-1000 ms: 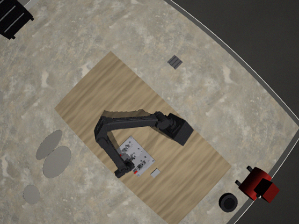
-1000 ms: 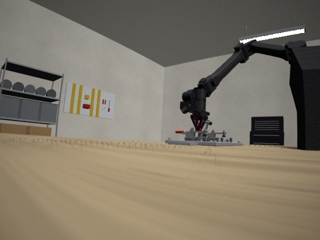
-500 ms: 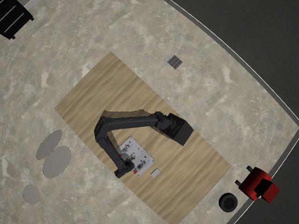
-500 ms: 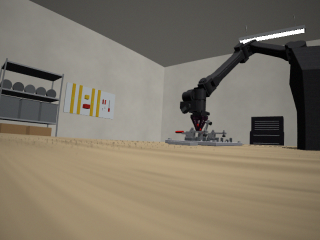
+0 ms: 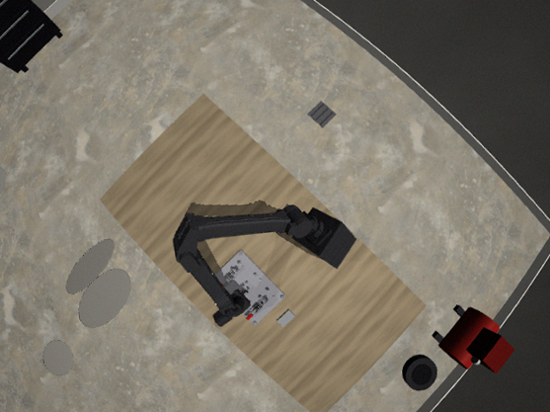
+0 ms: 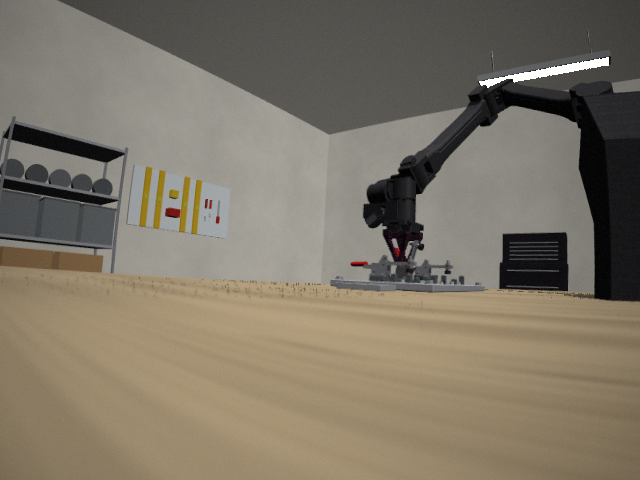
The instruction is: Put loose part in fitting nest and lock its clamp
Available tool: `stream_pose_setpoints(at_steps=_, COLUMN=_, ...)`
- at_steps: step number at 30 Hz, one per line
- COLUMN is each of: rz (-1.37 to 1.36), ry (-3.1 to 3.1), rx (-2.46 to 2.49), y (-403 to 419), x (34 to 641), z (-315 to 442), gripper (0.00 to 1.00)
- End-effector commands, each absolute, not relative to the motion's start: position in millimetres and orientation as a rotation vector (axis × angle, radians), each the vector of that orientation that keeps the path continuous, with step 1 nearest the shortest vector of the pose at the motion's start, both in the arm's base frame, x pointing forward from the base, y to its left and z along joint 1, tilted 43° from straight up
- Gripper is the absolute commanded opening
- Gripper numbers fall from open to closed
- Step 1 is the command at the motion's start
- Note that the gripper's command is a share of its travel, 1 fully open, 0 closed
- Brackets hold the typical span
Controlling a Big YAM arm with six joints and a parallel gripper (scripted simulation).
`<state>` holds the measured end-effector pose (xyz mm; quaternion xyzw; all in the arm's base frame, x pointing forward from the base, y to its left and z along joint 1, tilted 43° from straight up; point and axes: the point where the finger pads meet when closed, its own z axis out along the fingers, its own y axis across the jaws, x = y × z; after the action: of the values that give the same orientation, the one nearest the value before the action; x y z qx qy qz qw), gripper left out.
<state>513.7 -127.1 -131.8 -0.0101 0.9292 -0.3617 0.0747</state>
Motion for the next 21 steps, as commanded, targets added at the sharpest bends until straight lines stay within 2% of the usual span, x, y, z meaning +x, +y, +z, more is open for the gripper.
stream_pose_setpoints(at_steps=1, rz=-1.083, ry=2.785, rx=-0.019, y=-126.5, x=514.4, z=-129.8, gripper=0.45)
stream_pose_setpoints(at_steps=21, rz=-1.077, ry=2.772, rx=-0.028, y=-118.4, x=517.7, z=-120.7, gripper=0.45)
